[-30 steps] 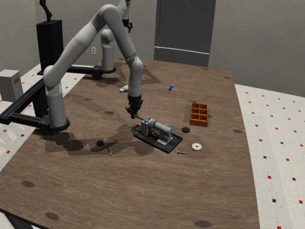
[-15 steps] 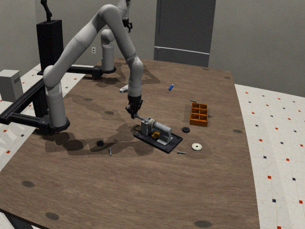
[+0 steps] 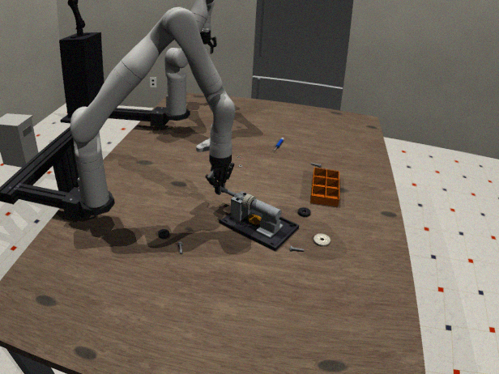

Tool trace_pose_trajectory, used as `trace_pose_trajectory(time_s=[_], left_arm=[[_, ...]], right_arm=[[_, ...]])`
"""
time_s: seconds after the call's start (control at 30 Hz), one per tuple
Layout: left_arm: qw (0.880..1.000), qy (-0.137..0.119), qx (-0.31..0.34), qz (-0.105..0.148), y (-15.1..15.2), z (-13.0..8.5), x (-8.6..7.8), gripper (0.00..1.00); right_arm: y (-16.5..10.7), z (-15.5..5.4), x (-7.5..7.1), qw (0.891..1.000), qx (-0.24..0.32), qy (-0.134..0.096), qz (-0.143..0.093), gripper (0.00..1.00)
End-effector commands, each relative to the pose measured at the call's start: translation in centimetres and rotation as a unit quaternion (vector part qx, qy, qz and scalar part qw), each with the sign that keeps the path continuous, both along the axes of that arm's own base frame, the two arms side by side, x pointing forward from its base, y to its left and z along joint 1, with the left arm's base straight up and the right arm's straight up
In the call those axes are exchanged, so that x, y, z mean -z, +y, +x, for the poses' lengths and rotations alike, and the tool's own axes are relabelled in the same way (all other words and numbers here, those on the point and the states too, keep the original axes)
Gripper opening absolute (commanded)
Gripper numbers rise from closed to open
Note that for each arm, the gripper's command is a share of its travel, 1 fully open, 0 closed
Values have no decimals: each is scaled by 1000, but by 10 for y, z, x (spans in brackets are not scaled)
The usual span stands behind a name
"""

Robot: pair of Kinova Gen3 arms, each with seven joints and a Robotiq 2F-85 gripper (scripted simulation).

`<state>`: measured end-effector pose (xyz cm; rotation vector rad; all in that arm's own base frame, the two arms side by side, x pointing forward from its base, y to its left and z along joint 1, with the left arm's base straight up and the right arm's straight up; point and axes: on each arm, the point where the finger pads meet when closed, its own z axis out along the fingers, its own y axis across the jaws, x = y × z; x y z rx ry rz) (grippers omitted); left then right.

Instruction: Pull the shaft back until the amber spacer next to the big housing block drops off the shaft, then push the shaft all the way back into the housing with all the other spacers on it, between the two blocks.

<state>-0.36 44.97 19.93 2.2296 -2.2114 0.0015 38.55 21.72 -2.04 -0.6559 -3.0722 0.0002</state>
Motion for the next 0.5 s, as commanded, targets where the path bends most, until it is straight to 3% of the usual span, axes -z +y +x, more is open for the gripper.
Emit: trace_pose_trajectory(time_s=[0.0, 0.47], left_arm=[[1000, 0, 0, 1, 0, 0, -1, 1000], [1000, 0, 0, 1, 0, 0, -1, 1000]], right_arm=[[0, 1, -1, 1000, 0, -1, 1, 99], [-1, 3, -1, 1000, 0, -1, 1, 99]])
